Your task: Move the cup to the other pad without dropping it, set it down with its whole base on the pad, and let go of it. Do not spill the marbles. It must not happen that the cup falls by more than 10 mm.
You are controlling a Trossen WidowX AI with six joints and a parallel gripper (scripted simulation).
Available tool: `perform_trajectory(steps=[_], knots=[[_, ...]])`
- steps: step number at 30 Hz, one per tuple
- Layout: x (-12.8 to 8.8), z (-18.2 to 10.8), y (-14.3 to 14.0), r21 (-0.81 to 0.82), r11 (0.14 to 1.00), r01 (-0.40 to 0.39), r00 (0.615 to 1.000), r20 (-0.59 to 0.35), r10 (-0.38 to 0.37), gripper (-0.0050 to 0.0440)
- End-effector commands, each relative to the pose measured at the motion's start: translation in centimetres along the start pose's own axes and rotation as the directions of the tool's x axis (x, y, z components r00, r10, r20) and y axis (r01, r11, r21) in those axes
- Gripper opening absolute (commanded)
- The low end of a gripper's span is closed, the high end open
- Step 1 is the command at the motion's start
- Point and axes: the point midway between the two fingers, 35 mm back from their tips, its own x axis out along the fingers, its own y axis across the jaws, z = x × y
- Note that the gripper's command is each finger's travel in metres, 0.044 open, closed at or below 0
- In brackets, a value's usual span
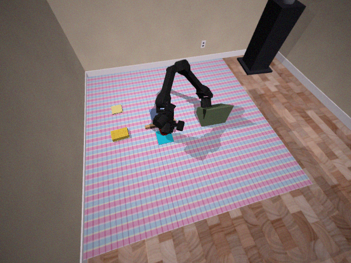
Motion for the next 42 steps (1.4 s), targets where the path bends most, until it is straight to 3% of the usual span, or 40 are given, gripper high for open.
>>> perform_trajectory(steps=[1, 22, 42], knots=[[-0.4, 0.6, -0.1, 0.012, 1.0, 0.004, 1.0, 0.016, -0.004, 0.0], [3.9, 0.8, -0.1, 0.012, 1.0, 0.005, 1.0, 0.015, -0.005, 0.0], [3.7, 0.9, -0.2, 0.02, 1.0, 0.003, 1.0, 0.021, -0.003, 0.0]])
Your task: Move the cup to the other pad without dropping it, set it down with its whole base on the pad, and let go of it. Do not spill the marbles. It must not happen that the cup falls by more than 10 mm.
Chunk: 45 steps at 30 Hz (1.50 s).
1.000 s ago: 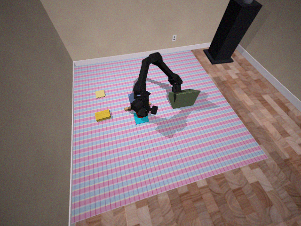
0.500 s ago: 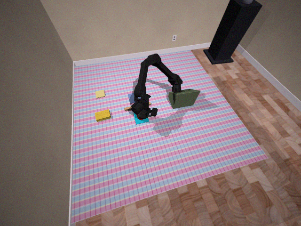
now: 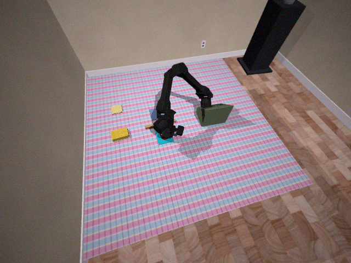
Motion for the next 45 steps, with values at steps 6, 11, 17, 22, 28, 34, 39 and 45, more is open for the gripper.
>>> perform_trajectory(steps=[6, 11, 17, 22, 28, 34, 39, 45], knots=[[-0.6, 0.2, -0.4, 0.011, 1.0, 0.007, 1.0, 0.017, -0.008, 0.0096], [-0.6, 0.2, -0.4, 0.011, 1.0, 0.007, 1.0, 0.017, -0.008, 0.0128], [-1.0, 0.2, -0.4, 0.011, 1.0, 0.007, 1.0, 0.016, -0.008, 0.0128], [-1.7, 0.2, -0.5, 0.009, 1.0, 0.007, 1.0, 0.016, -0.007, 0.0128], [-3.2, 0.2, -0.4, 0.007, 1.0, 0.007, 1.0, 0.015, -0.007, 0.0128], [-4.7, 0.0, -0.2, 0.005, 1.0, 0.008, 1.0, 0.014, -0.008, 0.0128], [-5.5, -0.1, 0.0, 0.004, 1.0, 0.008, 1.0, 0.013, -0.008, 0.0128], [-5.9, -0.3, 0.3, 0.003, 1.0, 0.008, 1.0, 0.012, -0.008, 0.0128]])
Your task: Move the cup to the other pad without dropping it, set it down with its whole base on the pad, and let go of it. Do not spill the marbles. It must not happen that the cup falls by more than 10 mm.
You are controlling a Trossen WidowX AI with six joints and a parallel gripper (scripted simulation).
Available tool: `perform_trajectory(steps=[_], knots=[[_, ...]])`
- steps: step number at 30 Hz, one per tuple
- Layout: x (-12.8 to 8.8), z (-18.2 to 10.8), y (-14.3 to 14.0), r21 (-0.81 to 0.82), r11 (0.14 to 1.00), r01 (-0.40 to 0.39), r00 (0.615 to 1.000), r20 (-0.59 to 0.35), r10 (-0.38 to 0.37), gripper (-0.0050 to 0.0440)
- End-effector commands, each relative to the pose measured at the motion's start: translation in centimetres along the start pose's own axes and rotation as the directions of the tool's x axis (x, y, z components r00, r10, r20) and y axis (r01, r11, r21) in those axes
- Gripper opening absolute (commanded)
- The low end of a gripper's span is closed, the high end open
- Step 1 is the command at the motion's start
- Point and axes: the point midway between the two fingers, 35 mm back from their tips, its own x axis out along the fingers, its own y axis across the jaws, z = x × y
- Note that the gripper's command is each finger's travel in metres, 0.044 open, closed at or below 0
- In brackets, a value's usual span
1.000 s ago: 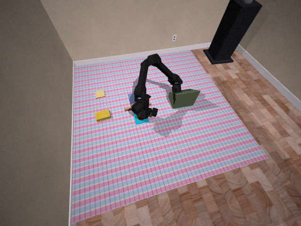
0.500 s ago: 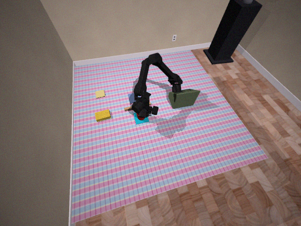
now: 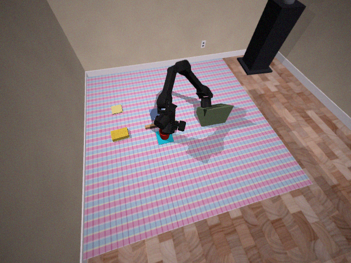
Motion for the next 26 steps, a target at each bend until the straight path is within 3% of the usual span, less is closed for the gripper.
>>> perform_trajectory(steps=[1, 9, 11, 15, 23, 26], knots=[[-0.5, 0.1, -0.4, 0.01, 1.0, 0.006, 1.0, 0.016, -0.006, 0.0152], [-0.6, 0.1, -0.4, 0.01, 1.0, 0.006, 1.0, 0.017, -0.006, 0.0344], [-0.6, 0.1, -0.4, 0.01, 1.0, 0.006, 1.0, 0.017, -0.006, 0.0344], [-1.6, 0.1, -0.4, 0.012, 1.0, 0.005, 1.0, 0.019, -0.006, 0.044], [-5.2, -0.3, -0.1, 0.018, 1.0, 0.004, 1.0, 0.025, -0.005, 0.044], [-5.5, -0.3, 0.1, 0.018, 1.0, 0.004, 1.0, 0.026, -0.005, 0.044]])
